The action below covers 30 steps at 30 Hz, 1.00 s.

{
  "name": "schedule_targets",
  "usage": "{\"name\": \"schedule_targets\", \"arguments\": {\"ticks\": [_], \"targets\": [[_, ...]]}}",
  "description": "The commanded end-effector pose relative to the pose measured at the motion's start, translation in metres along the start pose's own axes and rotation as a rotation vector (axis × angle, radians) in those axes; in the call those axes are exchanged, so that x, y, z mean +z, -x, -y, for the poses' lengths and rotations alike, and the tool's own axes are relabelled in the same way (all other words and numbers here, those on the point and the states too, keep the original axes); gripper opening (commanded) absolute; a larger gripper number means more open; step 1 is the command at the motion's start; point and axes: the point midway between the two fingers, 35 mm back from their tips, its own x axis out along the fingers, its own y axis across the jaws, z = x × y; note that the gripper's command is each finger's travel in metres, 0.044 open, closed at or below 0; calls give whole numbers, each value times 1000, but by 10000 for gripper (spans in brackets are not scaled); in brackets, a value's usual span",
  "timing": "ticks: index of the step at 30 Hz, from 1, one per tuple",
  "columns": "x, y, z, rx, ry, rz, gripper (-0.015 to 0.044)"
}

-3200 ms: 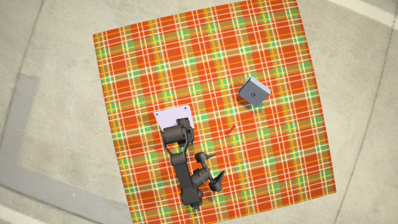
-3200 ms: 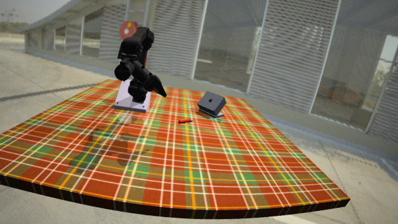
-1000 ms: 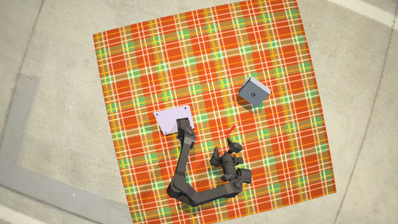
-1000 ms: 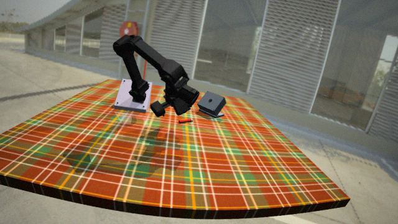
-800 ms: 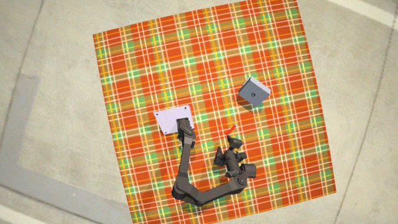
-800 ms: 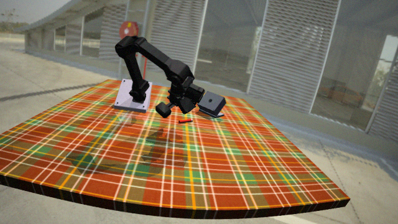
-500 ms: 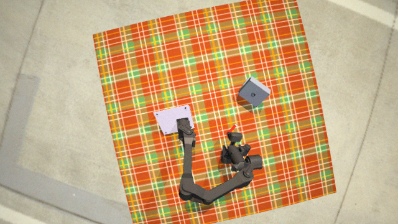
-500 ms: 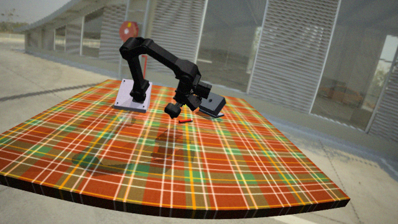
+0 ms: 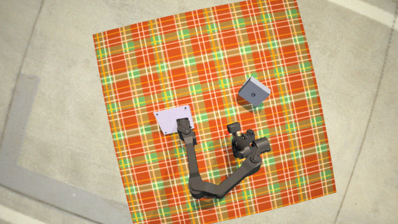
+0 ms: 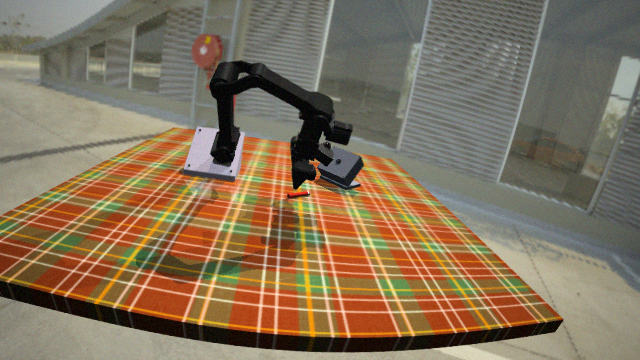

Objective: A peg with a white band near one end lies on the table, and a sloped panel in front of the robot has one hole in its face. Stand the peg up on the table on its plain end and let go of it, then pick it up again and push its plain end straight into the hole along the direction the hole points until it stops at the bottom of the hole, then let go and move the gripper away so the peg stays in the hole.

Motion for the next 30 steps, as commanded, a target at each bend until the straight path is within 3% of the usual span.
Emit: {"name": "schedule_targets", "arguments": {"ticks": [1,15,30], "targets": [[13,4,-8,-73,125,16,440],[43,14,-44,-298,497,27,440],[46,1,-41,-299,501,28,440]]}}
